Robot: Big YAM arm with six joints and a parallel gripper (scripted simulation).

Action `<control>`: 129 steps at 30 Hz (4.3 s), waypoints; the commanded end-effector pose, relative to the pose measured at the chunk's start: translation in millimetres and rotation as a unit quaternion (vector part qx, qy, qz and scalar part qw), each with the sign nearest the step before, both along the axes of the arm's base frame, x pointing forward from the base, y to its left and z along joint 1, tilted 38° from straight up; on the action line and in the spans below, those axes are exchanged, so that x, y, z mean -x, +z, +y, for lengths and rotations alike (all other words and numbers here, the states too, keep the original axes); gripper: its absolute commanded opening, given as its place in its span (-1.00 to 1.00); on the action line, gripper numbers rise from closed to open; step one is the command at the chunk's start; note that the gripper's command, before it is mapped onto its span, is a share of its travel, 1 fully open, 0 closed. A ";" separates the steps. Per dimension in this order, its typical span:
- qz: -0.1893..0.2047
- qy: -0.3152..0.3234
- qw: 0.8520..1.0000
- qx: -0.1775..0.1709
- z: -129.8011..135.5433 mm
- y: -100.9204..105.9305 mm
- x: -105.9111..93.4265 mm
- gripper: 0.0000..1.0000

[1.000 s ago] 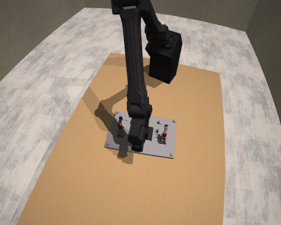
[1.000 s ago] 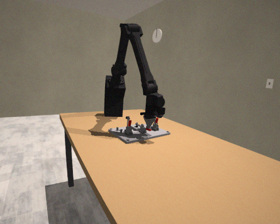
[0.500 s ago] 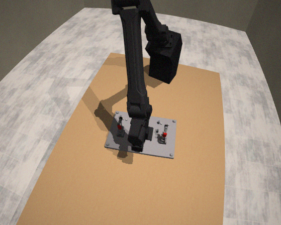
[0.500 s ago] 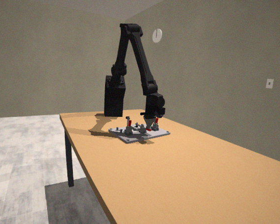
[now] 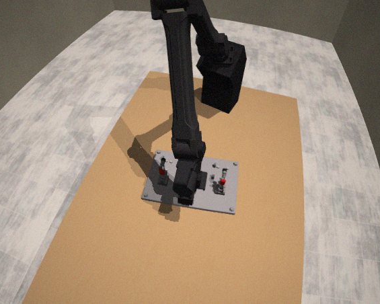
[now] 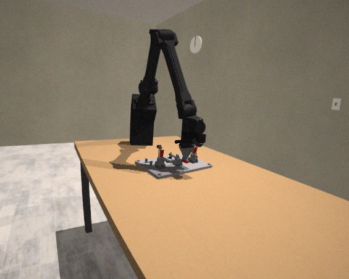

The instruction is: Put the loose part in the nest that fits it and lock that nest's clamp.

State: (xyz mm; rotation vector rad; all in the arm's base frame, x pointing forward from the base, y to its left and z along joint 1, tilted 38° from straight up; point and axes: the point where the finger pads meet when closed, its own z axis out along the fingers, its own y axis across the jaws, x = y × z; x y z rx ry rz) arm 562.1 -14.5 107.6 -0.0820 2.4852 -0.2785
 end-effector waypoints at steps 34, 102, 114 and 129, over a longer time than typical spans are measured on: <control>-0.006 -0.005 1.000 0.002 -9.4 -7.7 -17.1 -1.00; 0.004 -0.002 1.000 -0.001 14.1 54.9 46.2 -1.00; 0.004 -0.002 1.000 -0.001 14.1 54.9 46.2 -1.00; 0.004 -0.002 1.000 -0.001 14.1 54.9 46.2 -1.00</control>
